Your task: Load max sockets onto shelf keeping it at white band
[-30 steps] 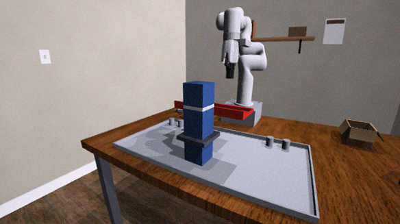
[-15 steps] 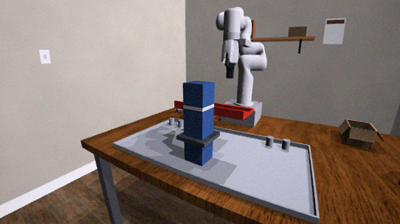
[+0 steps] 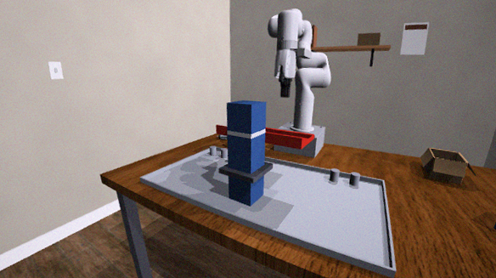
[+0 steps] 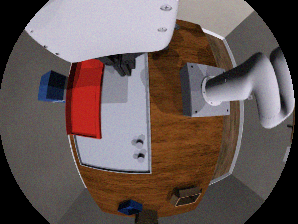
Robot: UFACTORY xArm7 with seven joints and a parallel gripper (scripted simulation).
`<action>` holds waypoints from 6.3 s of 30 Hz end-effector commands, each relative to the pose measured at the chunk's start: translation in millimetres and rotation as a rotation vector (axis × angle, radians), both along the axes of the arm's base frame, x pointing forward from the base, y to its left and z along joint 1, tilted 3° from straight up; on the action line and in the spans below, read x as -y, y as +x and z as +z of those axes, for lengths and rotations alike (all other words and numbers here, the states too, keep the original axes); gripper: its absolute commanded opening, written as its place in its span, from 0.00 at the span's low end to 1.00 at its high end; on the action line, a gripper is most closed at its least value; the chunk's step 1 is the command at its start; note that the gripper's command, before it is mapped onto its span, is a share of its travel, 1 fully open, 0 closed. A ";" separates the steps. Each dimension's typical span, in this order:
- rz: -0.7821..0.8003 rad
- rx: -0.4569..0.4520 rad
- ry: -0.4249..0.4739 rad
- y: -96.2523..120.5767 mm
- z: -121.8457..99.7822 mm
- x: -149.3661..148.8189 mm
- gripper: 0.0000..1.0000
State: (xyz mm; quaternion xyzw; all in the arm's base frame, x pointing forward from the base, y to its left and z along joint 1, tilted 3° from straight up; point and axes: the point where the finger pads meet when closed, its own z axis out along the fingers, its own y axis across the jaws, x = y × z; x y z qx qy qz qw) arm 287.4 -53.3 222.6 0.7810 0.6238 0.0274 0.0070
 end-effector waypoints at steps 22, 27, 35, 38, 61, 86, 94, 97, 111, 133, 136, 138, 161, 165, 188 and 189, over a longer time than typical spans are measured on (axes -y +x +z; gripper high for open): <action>0.153 0.212 -0.049 -11.2 68.4 -3.2 1.00; 0.252 0.388 -0.122 -33.7 119.9 0.6 1.00; 0.334 0.617 -0.258 -79.7 177.8 13.5 1.00; 0.349 0.703 -0.321 -102.1 195.8 20.6 1.00; 0.352 0.803 -0.402 -131.8 213.4 30.3 1.00; 0.352 0.803 -0.402 -131.8 213.4 30.3 1.00; 0.352 0.803 -0.402 -131.8 213.4 30.3 1.00; 0.352 0.803 -0.402 -131.8 213.4 30.3 1.00; 0.352 0.803 -0.402 -131.8 213.4 30.3 1.00; 0.233 0.356 -0.106 -29.4 110.1 0.9 1.00; 0.199 0.293 -0.079 -21.0 91.9 -0.6 1.00; 0.128 0.179 -0.039 -9.4 57.4 -1.5 1.00; -0.002 0.008 -0.001 -1.0 -2.0 24.6 0.61; -0.002 0.014 0.002 -8.1 -12.6 78.0 0.61; -0.001 0.003 -0.001 -76.1 -56.9 209.3 0.61; -0.001 0.003 -0.001 -76.1 -56.9 209.3 0.61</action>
